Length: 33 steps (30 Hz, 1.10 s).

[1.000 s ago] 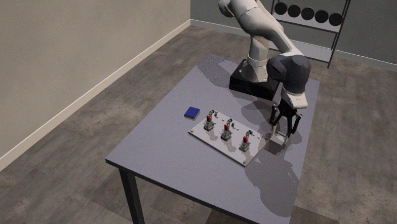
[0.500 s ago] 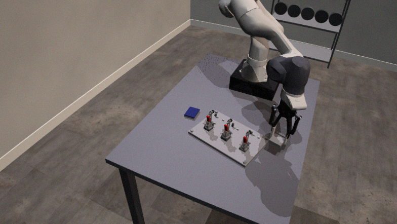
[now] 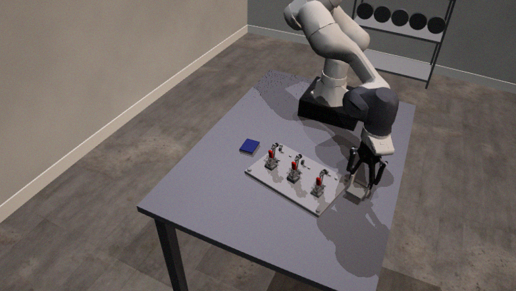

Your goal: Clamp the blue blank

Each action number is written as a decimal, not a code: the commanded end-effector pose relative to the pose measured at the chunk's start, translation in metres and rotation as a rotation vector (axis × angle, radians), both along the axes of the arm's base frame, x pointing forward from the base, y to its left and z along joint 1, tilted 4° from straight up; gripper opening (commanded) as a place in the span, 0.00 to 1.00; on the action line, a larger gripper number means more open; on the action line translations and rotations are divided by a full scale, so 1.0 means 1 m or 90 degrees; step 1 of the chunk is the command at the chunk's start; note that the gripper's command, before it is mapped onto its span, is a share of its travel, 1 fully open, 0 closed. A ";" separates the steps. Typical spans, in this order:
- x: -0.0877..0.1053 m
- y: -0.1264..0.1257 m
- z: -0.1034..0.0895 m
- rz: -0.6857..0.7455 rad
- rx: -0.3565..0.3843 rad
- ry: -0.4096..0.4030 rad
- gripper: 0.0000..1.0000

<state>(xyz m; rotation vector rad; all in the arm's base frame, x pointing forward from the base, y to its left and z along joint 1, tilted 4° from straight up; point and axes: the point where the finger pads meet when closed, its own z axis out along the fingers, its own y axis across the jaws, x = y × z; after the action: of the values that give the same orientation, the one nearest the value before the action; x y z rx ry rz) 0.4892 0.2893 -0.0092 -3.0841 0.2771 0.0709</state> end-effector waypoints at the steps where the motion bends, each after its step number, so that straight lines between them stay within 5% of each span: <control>1: 0.004 0.005 -0.009 -0.010 0.007 -0.008 0.00; 9: 0.004 0.006 -0.026 -0.010 0.007 -0.008 0.00; 33: 0.004 0.006 -0.027 -0.007 0.007 -0.008 0.00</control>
<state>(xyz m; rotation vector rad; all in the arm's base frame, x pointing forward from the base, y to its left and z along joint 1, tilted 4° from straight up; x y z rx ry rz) 0.4911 0.2934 -0.0373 -3.0748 0.2885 0.0615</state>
